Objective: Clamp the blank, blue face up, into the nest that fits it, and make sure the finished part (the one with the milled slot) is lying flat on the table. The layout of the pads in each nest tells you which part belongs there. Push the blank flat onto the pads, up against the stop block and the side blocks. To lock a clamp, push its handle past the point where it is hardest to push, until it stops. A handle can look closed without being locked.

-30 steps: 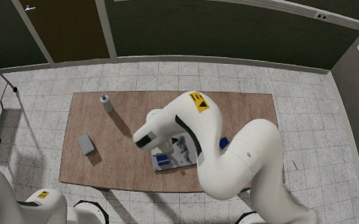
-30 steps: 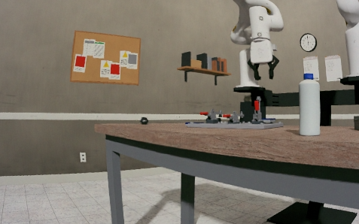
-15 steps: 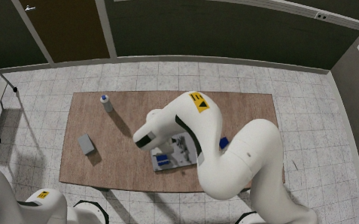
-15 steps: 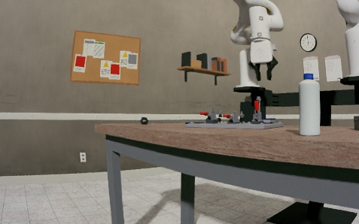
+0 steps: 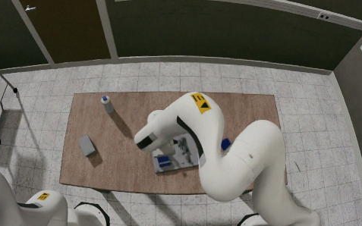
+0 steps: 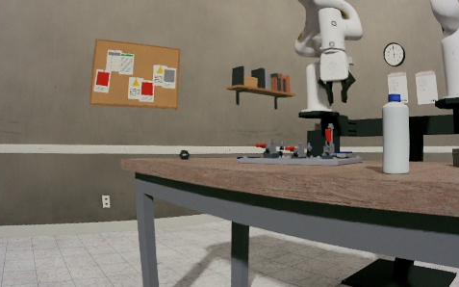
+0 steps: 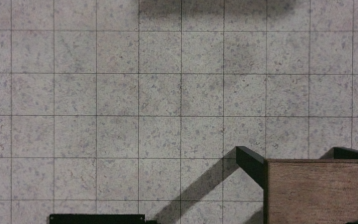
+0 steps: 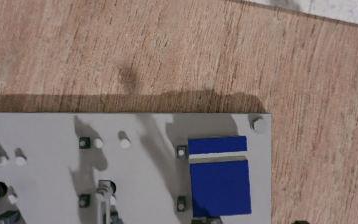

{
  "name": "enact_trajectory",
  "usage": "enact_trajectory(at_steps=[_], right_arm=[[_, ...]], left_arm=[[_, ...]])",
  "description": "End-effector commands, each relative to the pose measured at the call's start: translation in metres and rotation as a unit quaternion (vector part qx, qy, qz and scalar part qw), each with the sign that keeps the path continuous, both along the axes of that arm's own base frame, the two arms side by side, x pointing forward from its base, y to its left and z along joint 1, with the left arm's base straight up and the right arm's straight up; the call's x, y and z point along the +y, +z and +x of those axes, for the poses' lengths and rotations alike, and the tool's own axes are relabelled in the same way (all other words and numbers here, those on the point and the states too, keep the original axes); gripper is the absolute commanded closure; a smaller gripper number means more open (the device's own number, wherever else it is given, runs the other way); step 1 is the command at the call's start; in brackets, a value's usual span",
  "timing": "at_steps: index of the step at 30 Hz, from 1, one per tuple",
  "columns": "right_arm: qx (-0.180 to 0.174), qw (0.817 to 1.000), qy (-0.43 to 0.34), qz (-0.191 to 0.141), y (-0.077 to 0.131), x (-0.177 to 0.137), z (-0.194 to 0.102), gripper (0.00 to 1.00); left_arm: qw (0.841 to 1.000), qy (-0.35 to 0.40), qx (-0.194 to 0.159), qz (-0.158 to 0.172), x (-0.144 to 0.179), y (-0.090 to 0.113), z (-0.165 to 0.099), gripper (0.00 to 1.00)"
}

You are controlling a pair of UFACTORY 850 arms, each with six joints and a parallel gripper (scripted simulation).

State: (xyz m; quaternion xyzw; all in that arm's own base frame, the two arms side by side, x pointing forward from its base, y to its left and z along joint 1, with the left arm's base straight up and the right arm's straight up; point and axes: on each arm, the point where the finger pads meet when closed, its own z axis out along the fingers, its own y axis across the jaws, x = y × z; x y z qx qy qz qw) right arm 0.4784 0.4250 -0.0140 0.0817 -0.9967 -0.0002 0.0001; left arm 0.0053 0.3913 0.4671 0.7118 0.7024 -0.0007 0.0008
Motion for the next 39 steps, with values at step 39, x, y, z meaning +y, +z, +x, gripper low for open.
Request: enact_trajectory(at_steps=[39], right_arm=[[-0.001,1.000,0.000,0.000,-0.085,0.001,0.000,0.00]], left_arm=[[1.000,0.000,0.000,0.001,0.000,0.001,0.000,0.00]])
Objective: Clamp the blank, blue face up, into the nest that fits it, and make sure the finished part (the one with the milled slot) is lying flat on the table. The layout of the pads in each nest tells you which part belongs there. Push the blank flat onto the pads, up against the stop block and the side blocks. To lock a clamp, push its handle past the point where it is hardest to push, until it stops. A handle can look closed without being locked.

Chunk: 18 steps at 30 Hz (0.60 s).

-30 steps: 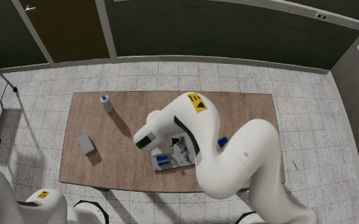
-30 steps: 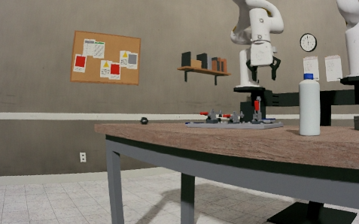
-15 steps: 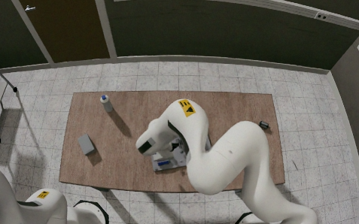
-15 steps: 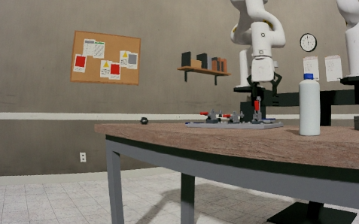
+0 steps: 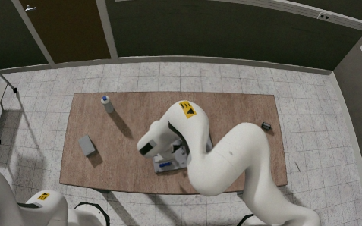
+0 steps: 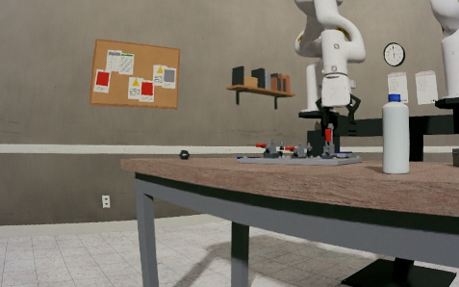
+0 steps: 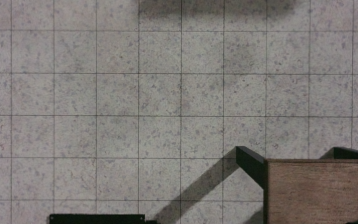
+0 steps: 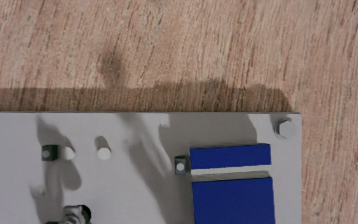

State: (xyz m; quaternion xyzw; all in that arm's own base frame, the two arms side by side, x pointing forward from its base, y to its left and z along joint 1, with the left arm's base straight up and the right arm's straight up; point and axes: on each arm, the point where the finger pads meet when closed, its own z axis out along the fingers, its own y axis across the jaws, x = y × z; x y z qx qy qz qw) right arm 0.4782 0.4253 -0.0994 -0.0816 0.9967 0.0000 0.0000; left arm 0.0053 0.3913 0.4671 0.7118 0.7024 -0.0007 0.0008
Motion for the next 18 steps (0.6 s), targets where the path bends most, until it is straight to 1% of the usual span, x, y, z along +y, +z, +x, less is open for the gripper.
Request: enact_trajectory(at_steps=[1,18], right_arm=[[-0.001,1.000,0.000,0.001,0.0009,0.0011,0.0004,0.00],[-0.001,1.000,0.000,0.001,0.0009,0.0040,-0.0022,0.00]], left_arm=[[1.000,0.000,0.000,0.001,0.0004,0.0009,0.0000,0.00],[1.000,0.000,0.000,0.001,0.0004,0.0009,0.0000,0.00]])
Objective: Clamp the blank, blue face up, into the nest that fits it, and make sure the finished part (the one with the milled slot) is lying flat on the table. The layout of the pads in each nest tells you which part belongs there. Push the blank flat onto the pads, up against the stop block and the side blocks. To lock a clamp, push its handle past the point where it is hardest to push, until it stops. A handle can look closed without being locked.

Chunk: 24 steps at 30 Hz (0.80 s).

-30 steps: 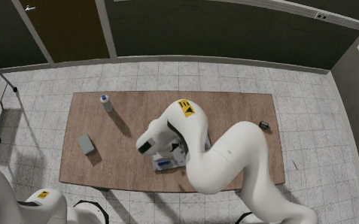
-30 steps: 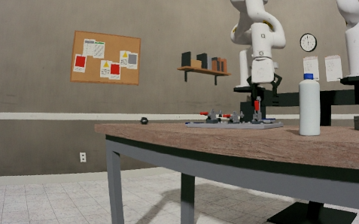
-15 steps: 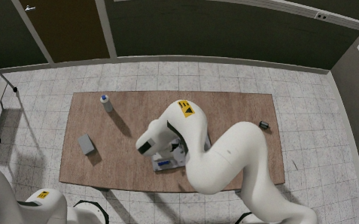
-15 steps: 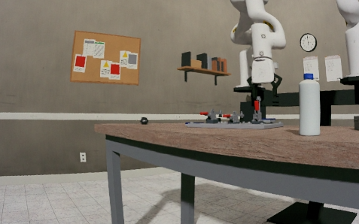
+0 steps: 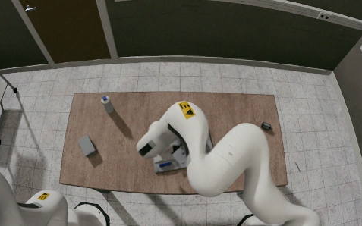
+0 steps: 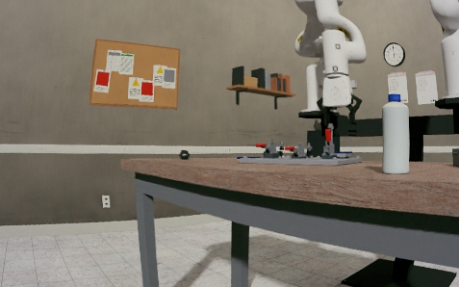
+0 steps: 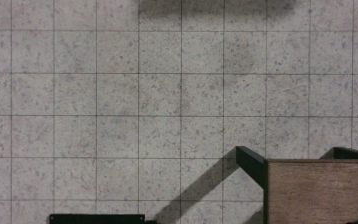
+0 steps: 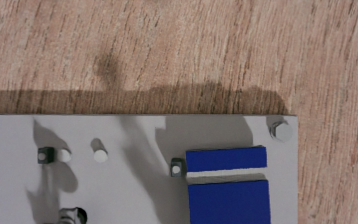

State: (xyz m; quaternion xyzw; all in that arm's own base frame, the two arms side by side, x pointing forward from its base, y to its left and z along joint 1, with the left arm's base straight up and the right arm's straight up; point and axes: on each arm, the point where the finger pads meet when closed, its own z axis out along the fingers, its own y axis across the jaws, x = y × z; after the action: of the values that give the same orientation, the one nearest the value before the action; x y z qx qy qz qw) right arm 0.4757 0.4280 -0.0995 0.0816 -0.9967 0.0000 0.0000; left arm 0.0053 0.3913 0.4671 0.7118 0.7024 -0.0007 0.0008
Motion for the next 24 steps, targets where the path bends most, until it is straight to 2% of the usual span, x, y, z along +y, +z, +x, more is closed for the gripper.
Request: enact_trajectory(at_steps=[1,24], right_arm=[[-0.001,1.000,0.000,0.001,0.0009,0.0015,0.0001,0.00],[-0.001,1.000,0.000,0.001,0.0003,0.0030,-0.0012,0.00]], left_arm=[[1.000,0.000,0.000,0.001,0.0004,0.0009,0.0000,0.00],[1.000,0.000,0.000,0.001,0.0004,0.0009,0.0000,0.00]])
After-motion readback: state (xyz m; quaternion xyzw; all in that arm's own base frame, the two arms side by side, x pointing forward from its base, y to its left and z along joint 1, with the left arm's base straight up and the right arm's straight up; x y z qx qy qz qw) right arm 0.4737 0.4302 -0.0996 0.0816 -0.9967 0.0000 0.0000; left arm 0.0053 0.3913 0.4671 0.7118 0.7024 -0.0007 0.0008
